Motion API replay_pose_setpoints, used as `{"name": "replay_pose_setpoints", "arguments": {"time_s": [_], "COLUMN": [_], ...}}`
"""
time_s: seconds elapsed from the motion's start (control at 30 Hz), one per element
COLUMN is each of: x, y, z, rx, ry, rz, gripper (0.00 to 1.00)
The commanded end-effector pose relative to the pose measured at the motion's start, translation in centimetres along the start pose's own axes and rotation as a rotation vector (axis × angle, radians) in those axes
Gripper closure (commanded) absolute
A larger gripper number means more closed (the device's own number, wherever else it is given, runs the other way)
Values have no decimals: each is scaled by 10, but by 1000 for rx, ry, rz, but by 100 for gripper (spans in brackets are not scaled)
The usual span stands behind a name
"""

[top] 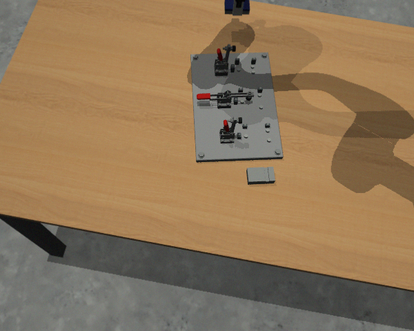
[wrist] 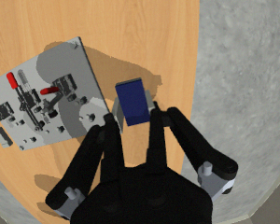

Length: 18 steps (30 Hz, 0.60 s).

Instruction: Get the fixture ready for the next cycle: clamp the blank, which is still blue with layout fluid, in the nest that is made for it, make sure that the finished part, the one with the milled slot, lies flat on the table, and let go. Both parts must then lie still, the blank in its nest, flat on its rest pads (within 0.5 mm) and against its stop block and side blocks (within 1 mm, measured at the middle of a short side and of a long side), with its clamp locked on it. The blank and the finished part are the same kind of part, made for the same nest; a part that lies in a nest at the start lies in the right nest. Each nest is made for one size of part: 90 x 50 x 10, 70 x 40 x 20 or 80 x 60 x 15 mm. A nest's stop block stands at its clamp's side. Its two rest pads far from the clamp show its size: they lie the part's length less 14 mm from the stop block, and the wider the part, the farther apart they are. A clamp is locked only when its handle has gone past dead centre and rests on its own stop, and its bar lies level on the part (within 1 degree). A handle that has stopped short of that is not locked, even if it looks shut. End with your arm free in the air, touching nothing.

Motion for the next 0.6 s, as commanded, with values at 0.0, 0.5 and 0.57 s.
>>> {"name": "replay_pose_setpoints", "arguments": {"time_s": [0.0, 0.5, 0.57], "x": [5, 2, 2], "y": [-2, 3, 4], "z": [-1, 0, 0], "rx": [45, 45, 45], "ry": [2, 2, 2], "rz": [4, 4, 4], "gripper": [100, 100, 100]}}
Point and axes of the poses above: the point where the finger pads meet when closed, its own x axis back along the fingers, its own z axis across the jaws, y = z × x, the point moved 1 cm from there along x, back along the fingers, and after that the axes turned 9 degrees about -x, right-handed, at the moved point
